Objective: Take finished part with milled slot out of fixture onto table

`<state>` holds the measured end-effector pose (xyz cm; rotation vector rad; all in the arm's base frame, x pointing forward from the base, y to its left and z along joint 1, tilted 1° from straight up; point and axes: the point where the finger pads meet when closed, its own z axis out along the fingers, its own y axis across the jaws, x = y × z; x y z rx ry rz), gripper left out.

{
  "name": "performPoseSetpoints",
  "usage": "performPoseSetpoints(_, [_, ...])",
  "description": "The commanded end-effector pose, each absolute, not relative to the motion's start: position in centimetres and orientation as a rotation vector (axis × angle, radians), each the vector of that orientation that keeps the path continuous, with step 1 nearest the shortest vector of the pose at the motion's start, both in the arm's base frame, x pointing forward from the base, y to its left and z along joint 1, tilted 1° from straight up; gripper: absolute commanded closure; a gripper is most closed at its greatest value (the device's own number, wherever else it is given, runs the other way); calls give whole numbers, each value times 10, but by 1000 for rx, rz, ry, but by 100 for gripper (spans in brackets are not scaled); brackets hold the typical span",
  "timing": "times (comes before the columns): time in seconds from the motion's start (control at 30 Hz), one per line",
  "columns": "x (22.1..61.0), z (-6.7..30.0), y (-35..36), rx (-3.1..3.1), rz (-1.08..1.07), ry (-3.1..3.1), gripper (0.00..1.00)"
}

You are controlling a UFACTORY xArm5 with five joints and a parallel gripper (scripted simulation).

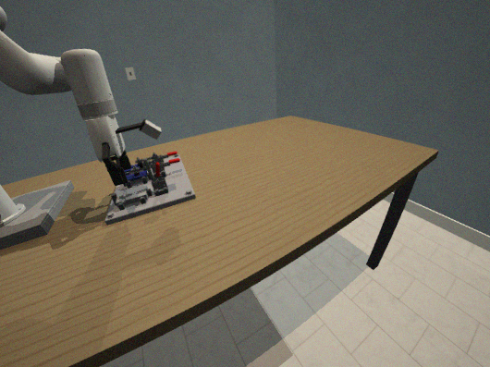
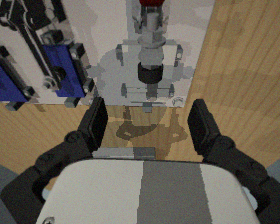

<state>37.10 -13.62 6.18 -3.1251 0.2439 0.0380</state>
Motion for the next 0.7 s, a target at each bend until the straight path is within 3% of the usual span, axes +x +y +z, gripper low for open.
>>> performPoseSetpoints(0.0, [372,52,-137,-3126,34,244,0])
performPoseSetpoints(0.67, [372,35,-136,-3126,34,244,0])
